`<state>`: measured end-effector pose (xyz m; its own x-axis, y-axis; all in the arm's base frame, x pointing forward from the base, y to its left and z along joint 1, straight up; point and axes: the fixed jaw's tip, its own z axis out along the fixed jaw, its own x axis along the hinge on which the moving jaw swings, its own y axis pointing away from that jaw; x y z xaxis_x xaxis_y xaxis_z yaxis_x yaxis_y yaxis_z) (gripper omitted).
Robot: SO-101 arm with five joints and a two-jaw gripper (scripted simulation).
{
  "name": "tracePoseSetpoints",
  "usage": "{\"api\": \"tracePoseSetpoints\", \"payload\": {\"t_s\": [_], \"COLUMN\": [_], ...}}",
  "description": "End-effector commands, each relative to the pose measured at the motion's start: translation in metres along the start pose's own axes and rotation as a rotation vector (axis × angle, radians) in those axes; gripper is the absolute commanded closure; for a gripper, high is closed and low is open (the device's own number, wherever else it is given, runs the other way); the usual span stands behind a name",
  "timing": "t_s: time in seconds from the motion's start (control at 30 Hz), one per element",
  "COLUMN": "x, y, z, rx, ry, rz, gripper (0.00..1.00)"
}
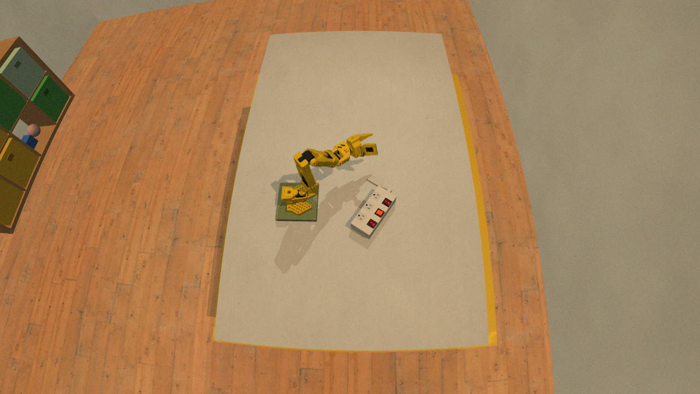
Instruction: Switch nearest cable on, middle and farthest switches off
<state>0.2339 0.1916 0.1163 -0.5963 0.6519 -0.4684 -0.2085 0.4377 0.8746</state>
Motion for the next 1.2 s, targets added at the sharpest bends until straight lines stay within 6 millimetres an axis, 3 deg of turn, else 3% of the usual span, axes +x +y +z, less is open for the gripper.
{"api": "tracePoseSetpoints", "payload": {"t_s": [0.0, 0.73, 1.17], "x": [-0.001, -0.01, -0.025], "y": [0.001, -0.003, -0.008], "z": [0.0, 0.003, 0.006], "rx": [0.0, 0.046, 0.127], "ry": [-0.003, -0.013, -0.013], "rz": [-0.012, -0.163, -0.417], "gripper": [1.0, 1.0, 1.0]}}
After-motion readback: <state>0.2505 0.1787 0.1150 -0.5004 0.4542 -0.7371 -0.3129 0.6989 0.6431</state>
